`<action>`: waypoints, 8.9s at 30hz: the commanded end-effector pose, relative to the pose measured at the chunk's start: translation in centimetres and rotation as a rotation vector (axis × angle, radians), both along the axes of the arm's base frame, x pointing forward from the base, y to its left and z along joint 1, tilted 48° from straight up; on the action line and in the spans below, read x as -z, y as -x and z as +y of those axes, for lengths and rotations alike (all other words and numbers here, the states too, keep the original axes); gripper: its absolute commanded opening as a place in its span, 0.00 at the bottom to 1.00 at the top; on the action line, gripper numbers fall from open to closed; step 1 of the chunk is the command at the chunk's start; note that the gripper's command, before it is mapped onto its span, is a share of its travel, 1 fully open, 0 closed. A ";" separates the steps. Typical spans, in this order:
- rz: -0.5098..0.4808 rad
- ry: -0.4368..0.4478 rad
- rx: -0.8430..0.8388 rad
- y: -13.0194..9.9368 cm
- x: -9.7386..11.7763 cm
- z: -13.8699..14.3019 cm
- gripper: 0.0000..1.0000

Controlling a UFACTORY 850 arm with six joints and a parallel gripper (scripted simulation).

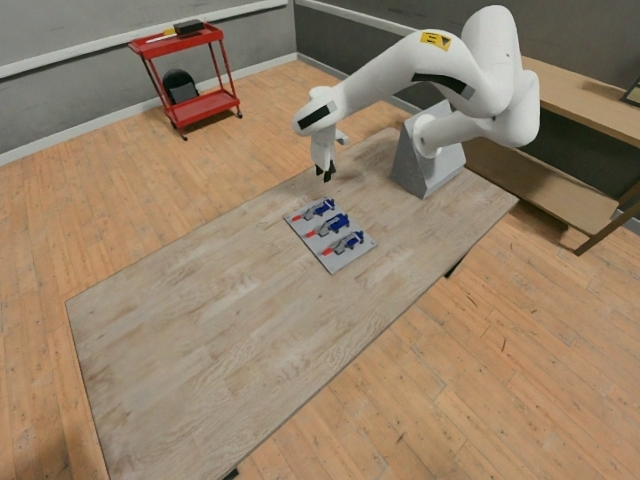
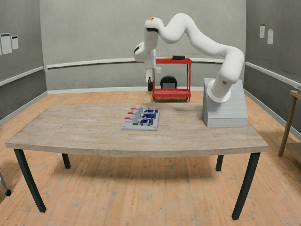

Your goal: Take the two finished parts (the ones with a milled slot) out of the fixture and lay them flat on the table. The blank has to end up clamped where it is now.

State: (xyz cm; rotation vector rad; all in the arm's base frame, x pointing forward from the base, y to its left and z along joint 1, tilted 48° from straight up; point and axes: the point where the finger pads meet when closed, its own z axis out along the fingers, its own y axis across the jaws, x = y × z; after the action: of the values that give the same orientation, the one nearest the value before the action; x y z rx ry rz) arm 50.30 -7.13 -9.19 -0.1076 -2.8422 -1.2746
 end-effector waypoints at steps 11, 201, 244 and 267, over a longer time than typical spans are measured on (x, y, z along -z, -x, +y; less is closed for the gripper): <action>-0.002 0.001 0.001 -0.1 0.2 0.2 0.48; -0.002 0.001 0.001 -14.2 11.7 11.5 0.00; -0.002 0.001 0.001 -13.5 10.7 10.5 0.00; -0.002 0.001 0.001 -12.4 9.9 9.8 0.00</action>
State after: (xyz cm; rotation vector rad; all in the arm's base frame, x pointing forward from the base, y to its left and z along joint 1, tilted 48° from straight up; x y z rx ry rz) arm 62.85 2.80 -19.28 -0.1075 -2.8431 -1.2741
